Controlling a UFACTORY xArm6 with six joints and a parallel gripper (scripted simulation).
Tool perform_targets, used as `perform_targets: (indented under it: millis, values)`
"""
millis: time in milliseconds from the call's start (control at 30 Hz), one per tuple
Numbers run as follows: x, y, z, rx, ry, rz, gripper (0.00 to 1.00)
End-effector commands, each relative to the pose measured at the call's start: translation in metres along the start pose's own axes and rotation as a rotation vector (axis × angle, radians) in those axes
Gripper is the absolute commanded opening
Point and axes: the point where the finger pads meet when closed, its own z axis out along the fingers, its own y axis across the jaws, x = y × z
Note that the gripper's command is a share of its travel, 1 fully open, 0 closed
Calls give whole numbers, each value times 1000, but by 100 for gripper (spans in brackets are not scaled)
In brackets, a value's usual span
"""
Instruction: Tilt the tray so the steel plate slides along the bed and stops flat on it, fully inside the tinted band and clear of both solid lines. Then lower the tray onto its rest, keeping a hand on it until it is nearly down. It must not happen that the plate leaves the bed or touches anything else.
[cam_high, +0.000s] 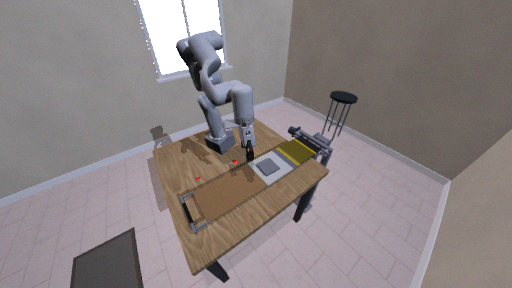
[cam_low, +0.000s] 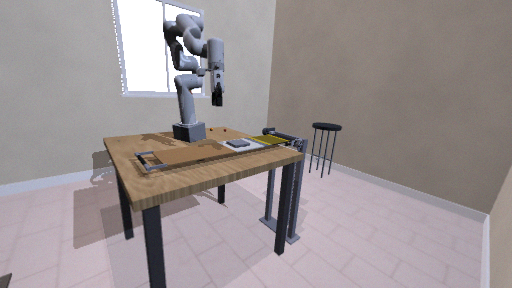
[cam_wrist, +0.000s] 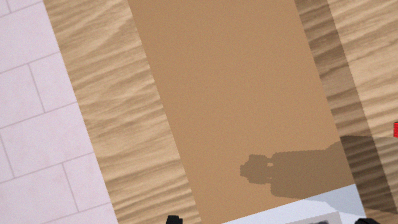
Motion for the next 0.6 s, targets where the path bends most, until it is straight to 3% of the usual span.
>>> perform_targets:
  millis: [0,167,233,267,567]
  values:
    - [50,-45,19,-20,12,278,100]
    - [110,-67,35,-28,22,528,100]
    - [110,-67,35,-28,22,528,100]
    - [146,-77,45,-31,26,641,100]
    - [254,-81,72,-38,46,1063,100]
